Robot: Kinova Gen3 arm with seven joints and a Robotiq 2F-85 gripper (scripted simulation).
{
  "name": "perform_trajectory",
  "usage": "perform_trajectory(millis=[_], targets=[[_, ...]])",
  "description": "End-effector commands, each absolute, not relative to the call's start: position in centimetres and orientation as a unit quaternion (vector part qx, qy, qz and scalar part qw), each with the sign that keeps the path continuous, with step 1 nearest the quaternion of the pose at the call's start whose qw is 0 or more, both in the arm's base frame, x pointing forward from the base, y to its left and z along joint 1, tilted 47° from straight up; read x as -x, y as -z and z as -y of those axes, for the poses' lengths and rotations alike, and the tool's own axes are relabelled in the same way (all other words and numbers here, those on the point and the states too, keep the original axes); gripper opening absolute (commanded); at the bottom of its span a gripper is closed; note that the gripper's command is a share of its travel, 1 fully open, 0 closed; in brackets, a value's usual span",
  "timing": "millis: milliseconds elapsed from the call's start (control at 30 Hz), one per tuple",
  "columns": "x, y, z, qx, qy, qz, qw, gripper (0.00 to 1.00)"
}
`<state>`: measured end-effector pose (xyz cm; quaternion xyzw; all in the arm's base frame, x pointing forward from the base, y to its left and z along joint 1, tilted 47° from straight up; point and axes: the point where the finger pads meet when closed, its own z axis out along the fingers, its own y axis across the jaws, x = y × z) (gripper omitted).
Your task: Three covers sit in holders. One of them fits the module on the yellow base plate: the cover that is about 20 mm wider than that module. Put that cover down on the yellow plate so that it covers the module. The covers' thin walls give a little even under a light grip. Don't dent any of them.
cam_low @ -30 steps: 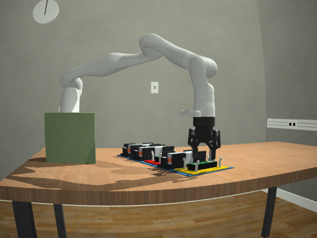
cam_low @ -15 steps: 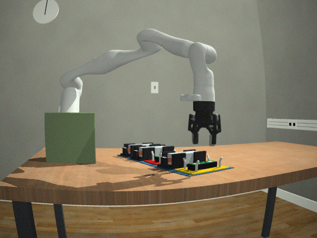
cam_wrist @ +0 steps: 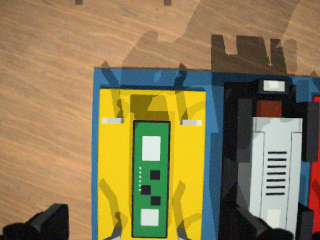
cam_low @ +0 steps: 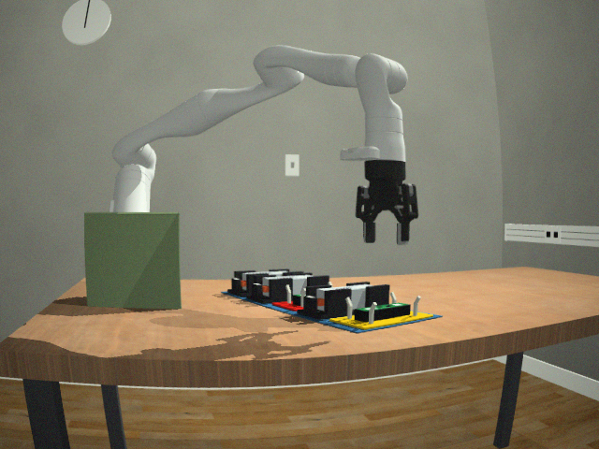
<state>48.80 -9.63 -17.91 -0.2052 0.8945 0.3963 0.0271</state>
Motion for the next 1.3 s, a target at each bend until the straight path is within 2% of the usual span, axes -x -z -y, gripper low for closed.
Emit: perform_trajectory(millis=[0, 1267], targets=[[-48.86, 17.9, 9.68, 0.205, -0.395, -0.895, 0.028, 1.0], [-48.73, 18.67, 8.87, 0.205, -0.395, -0.895, 0.028, 1.0]])
